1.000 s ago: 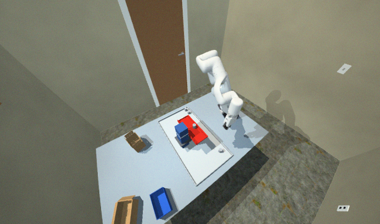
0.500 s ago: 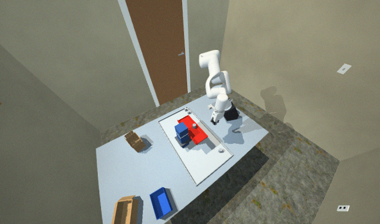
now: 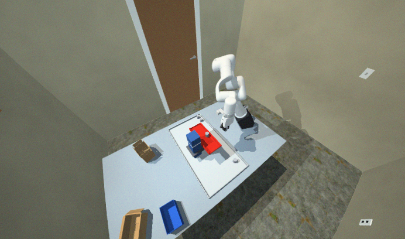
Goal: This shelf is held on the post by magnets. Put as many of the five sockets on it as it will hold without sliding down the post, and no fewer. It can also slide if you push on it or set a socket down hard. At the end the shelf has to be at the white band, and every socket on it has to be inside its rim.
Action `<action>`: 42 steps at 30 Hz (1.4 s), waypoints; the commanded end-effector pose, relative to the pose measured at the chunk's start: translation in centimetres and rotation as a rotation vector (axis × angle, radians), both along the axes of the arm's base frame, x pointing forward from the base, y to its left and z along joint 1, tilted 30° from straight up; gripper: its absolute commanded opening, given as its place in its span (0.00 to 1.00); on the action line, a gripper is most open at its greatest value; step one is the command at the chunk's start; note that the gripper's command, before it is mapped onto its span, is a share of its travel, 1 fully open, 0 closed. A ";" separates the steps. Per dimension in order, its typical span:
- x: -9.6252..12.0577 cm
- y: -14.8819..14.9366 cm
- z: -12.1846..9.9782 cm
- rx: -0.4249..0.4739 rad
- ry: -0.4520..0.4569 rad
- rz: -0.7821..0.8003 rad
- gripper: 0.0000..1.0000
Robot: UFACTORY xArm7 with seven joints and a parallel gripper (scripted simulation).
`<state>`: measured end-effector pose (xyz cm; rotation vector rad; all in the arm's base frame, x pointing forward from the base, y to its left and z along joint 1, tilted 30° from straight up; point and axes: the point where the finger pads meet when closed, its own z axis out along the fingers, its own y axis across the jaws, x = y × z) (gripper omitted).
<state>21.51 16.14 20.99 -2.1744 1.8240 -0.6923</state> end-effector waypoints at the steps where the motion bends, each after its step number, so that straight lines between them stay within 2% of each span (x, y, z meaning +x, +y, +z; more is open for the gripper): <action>1: 3.2 1.5 2.5 -0.021 0.013 0.064 0.00; 2: 5.7 2.0 3.8 -0.041 0.019 0.101 0.00; 4: 5.7 2.0 3.8 -0.041 0.019 0.101 0.00; 5: 8.2 2.3 4.9 -0.061 0.021 0.131 0.00; 7: 8.2 2.3 4.9 -0.061 0.021 0.131 0.00; 8: 10.1 2.2 5.5 -0.078 0.021 0.150 0.00; 9: 10.1 2.2 5.5 -0.078 0.021 0.150 0.00; 10: 11.1 2.2 5.8 -0.087 0.021 0.158 0.00; 24: 11.3 2.2 5.8 -0.089 0.021 0.160 0.00; 33: 12.5 2.0 3.8 -0.089 0.021 0.159 0.00; 42: 12.8 1.9 3.3 -0.089 0.021 0.159 0.00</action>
